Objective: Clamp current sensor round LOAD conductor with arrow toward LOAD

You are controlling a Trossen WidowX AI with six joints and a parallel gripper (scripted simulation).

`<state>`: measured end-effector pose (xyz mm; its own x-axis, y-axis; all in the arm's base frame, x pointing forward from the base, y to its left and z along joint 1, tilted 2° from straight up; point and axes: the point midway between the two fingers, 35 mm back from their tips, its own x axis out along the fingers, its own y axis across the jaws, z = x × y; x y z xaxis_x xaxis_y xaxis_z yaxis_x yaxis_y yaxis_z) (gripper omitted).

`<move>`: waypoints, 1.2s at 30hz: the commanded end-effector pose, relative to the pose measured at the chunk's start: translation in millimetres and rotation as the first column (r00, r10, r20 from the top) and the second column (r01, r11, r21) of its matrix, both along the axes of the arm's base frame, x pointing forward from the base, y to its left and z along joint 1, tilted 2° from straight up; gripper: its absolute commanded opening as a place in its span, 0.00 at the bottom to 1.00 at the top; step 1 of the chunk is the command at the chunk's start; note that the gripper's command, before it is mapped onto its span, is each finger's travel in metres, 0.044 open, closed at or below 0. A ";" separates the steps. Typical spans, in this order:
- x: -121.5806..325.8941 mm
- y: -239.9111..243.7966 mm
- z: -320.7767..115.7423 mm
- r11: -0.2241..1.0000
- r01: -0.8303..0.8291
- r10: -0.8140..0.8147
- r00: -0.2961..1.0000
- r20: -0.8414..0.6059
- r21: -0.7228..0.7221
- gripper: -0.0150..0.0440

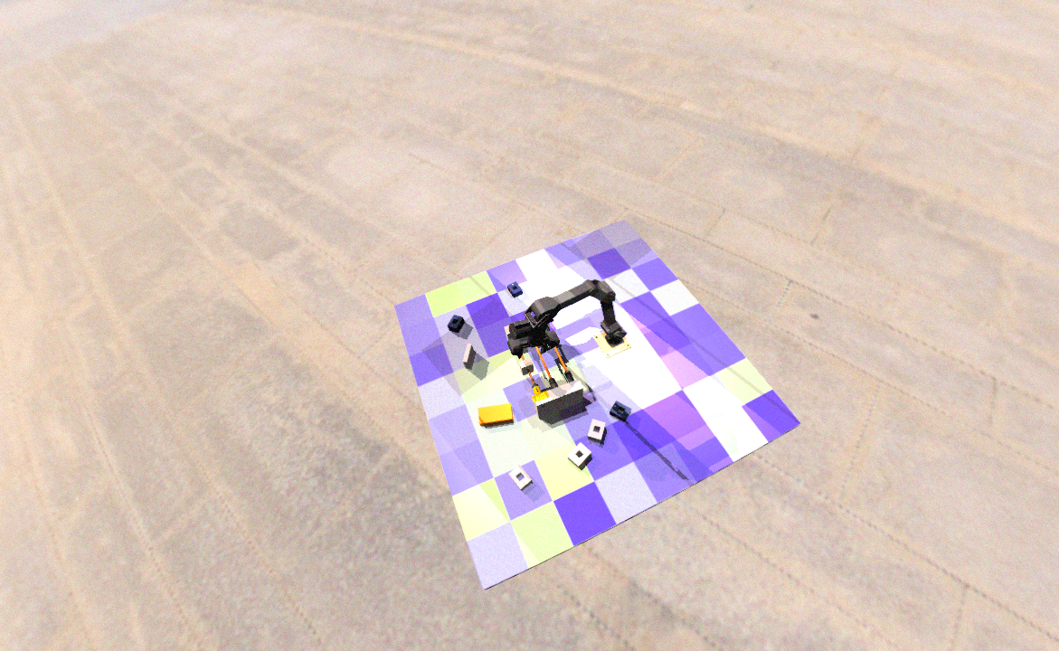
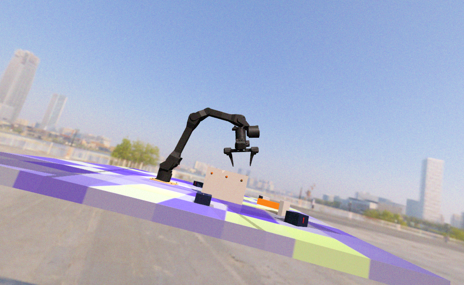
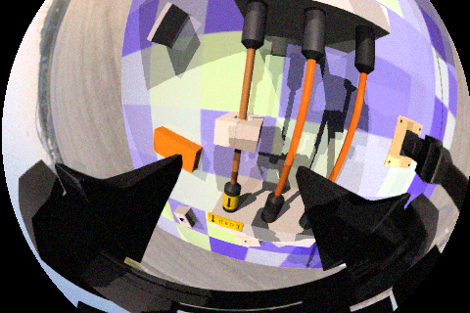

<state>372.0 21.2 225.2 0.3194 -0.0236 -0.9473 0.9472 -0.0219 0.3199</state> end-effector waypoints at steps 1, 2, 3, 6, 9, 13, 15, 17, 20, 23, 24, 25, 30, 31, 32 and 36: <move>-0.7 1.1 -0.3 1.000 -0.010 0.010 1.000 0.003 -0.010 1.00; -2.8 4.5 -1.0 0.998 -0.041 0.041 0.999 0.010 -0.041 1.00; -6.5 9.8 -2.2 0.992 -0.090 0.093 0.995 0.021 -0.093 1.00; -21.4 28.0 -5.5 0.924 -0.255 0.277 0.960 0.039 -0.286 1.00; -38.0 43.5 -7.6 0.799 -0.378 0.440 0.898 0.026 -0.467 1.00; -62.9 59.5 -9.1 0.574 -0.465 0.608 0.794 -0.030 -0.674 1.00; -76.3 65.5 -9.7 0.447 -0.475 0.668 0.741 -0.070 -0.758 1.00; -85.4 68.6 -10.0 0.364 -0.471 0.699 0.709 -0.099 -0.804 1.00; -86.5 69.0 -10.1 0.354 -0.470 0.702 0.705 -0.102 -0.809 1.00; -84.4 70.6 -12.8 0.379 -0.482 0.697 0.710 -0.098 -0.790 1.00; -84.4 70.6 -12.8 0.379 -0.482 0.697 0.710 -0.098 -0.790 1.00; -84.4 70.6 -12.8 0.379 -0.482 0.697 0.710 -0.098 -0.790 1.00; -84.4 70.6 -12.8 0.379 -0.482 0.697 0.710 -0.098 -0.790 1.00; -84.4 70.6 -12.8 0.379 -0.482 0.697 0.710 -0.098 -0.790 1.00; -84.4 70.6 -12.8 0.379 -0.482 0.697 0.710 -0.098 -0.790 1.00; -84.4 70.6 -12.8 0.379 -0.482 0.697 0.710 -0.098 -0.790 1.00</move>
